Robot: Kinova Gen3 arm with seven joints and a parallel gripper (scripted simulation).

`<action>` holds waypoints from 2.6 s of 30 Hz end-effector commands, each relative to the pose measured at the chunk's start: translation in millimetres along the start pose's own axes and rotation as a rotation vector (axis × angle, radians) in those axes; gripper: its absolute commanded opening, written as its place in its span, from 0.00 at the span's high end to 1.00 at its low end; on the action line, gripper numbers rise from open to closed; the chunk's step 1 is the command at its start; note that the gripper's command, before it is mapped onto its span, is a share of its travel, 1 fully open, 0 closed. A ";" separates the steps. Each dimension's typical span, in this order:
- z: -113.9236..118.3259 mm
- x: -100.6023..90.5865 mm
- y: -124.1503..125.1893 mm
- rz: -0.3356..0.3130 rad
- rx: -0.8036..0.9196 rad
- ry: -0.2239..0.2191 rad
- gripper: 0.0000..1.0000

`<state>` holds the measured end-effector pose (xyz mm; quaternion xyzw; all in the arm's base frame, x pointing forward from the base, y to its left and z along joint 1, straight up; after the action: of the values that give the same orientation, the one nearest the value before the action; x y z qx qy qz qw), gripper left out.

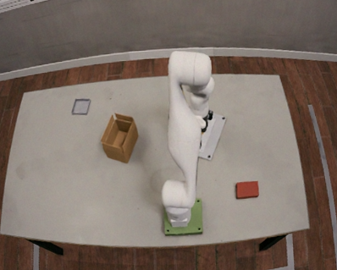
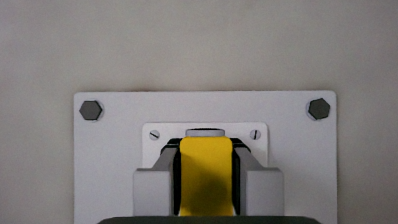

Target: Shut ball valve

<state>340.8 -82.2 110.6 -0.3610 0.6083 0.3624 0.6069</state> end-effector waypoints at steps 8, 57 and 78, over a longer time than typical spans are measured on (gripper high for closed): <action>0.1 -0.5 -0.4 -0.002 0.000 0.000 1.00; 0.5 -0.5 -0.4 -0.002 0.005 0.000 1.00; 11.4 -0.5 -0.2 -0.002 0.141 -0.001 1.00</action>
<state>344.9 -74.1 110.5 -0.3228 0.6299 0.3240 0.6277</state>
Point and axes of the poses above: the point where the finger pads meet when closed, its own x axis out along the fingers, its own z axis across the jaws, y = z × x, the point moved 6 cm from there along -x, back along the fingers, and after that the axes turned 5 degrees about x, right-handed, at the moved point
